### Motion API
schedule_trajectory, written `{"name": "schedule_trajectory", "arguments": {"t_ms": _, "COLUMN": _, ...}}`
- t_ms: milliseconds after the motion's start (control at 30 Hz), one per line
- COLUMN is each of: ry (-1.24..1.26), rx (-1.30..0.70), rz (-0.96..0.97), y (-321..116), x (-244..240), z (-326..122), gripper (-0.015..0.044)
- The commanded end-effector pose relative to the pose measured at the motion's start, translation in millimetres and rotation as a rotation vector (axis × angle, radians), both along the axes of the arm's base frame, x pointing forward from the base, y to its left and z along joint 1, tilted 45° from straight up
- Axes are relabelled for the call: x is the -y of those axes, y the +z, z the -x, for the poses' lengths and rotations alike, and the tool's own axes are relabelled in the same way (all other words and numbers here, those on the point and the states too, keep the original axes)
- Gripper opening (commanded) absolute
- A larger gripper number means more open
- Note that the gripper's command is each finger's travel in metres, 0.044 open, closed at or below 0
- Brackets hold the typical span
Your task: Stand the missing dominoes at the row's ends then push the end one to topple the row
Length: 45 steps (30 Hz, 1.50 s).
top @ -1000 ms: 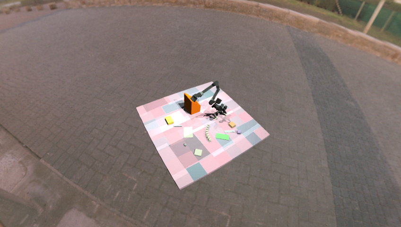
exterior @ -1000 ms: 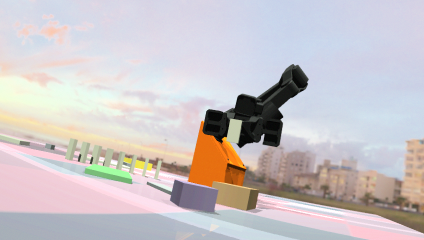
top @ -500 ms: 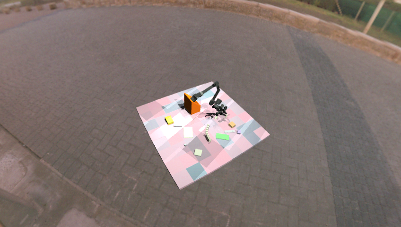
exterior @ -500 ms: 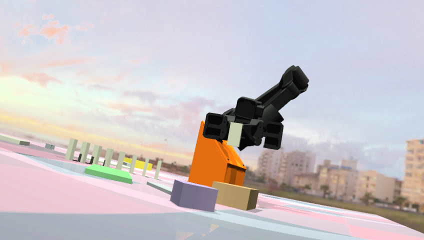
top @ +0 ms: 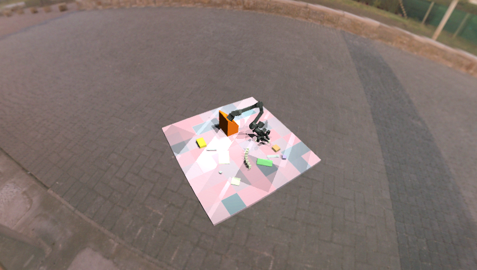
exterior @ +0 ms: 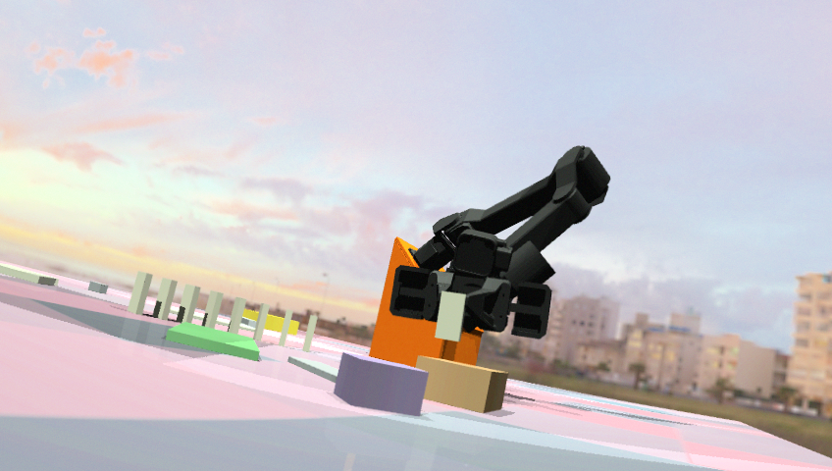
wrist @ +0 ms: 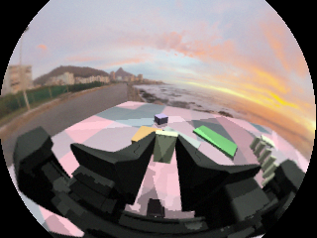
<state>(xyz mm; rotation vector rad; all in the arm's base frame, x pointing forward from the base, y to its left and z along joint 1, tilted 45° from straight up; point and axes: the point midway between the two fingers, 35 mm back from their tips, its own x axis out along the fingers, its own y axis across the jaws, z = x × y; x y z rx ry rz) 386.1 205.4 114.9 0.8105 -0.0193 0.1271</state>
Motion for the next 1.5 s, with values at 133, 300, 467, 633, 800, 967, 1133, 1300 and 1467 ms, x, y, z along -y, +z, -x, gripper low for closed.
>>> {"name": "schedule_trajectory", "arguments": {"t_ms": 133, "ry": -0.01, "rx": -0.016, "rz": -0.02, "y": -24.4, "x": -21.9, "z": -2.3, "gripper": 0.0107}}
{"name": "schedule_trajectory", "arguments": {"t_ms": 300, "ry": -0.012, "rx": -0.023, "rz": -0.026, "y": -35.4, "x": -31.4, "z": -1.9, "gripper": 0.0107}}
{"name": "schedule_trajectory", "arguments": {"t_ms": 467, "ry": -0.012, "rx": -0.023, "rz": -0.026, "y": -35.4, "x": -31.4, "z": -1.9, "gripper": 0.0107}}
{"name": "schedule_trajectory", "arguments": {"t_ms": 633, "ry": -0.012, "rx": -0.023, "rz": -0.026, "y": -35.4, "x": -31.4, "z": -1.9, "gripper": 0.0107}}
{"name": "schedule_trajectory", "arguments": {"t_ms": 800, "ry": -0.012, "rx": -0.023, "rz": -0.026, "y": -35.4, "x": -31.4, "z": -1.9, "gripper": 0.0238}}
{"name": "schedule_trajectory", "arguments": {"t_ms": 967, "ry": -0.012, "rx": -0.023, "rz": -0.026, "y": -35.4, "x": -31.4, "z": -1.9, "gripper": 0.037}}
{"name": "schedule_trajectory", "arguments": {"t_ms": 1133, "ry": -0.012, "rx": -0.023, "rz": -0.026, "y": -35.4, "x": -31.4, "z": -1.9, "gripper": 0.044}}
{"name": "schedule_trajectory", "arguments": {"t_ms": 1300, "ry": -0.008, "rx": -0.023, "rz": -0.02, "y": -9.7, "x": -7.0, "z": 0.1, "gripper": 0.044}}
{"name": "schedule_trajectory", "arguments": {"t_ms": 1467, "ry": -0.006, "rx": -0.023, "rz": -0.017, "y": -0.5, "x": 3.2, "z": 2.2, "gripper": 0.044}}
